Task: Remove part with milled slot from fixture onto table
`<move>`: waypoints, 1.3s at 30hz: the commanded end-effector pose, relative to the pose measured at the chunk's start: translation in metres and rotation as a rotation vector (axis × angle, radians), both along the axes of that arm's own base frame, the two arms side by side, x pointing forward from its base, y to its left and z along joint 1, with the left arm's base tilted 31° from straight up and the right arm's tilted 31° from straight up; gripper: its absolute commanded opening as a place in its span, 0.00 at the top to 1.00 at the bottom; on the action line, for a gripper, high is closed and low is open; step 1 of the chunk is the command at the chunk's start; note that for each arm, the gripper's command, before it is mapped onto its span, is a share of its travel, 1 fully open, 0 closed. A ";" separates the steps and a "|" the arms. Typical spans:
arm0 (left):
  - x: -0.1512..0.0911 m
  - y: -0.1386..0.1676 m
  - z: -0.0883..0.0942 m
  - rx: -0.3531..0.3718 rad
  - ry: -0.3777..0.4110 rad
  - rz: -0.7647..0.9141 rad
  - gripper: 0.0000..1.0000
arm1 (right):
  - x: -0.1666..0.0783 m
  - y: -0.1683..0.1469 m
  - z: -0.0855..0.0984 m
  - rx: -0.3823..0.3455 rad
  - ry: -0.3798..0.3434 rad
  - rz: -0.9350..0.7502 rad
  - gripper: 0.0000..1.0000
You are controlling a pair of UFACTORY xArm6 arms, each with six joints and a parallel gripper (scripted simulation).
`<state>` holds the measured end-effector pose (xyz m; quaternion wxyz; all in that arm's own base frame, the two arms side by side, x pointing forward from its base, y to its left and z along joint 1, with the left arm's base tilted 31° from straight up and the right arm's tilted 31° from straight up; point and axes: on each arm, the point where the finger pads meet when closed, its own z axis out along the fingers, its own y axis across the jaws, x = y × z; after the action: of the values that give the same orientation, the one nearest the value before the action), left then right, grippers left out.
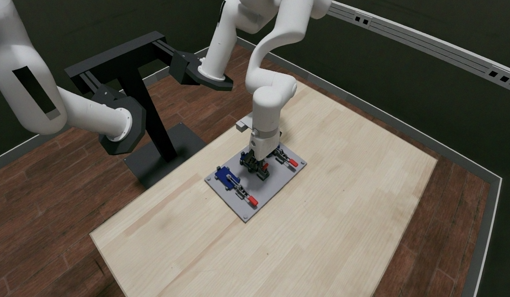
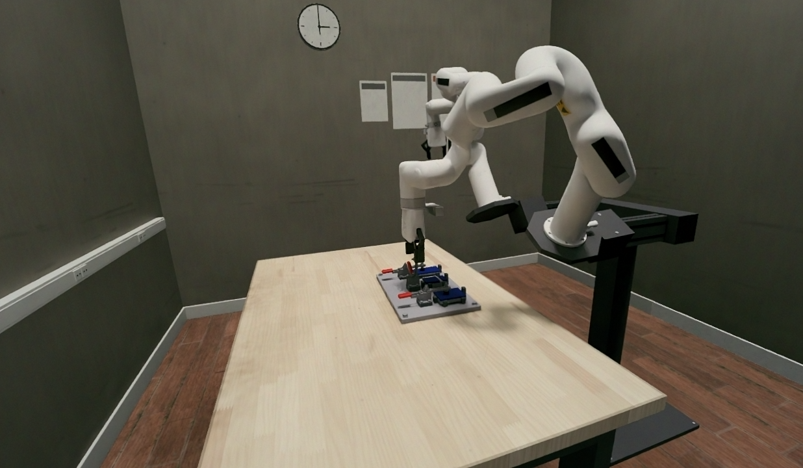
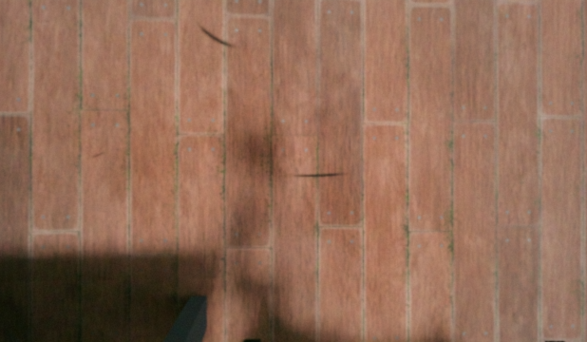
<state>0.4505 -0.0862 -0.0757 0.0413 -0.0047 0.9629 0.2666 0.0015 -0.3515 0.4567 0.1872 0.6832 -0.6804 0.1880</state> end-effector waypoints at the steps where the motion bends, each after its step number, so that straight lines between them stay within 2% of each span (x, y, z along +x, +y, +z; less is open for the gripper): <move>1: -0.009 -0.001 0.000 -0.002 -0.004 -0.002 0.00 | 0.000 0.000 0.002 -0.004 0.000 0.000 0.00; 21: -0.058 0.000 -0.004 -0.002 -0.004 -0.001 0.00 | 0.000 0.000 0.002 -0.004 0.000 0.000 0.00; 39: -0.063 0.001 -0.007 -0.002 -0.004 -0.001 0.00 | 0.000 0.000 0.002 -0.004 0.000 0.000 0.00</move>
<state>0.3865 -0.0849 -0.0815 0.0417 -0.0047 0.9629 0.2665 0.0015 -0.3515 0.4567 0.1872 0.6832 -0.6804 0.1880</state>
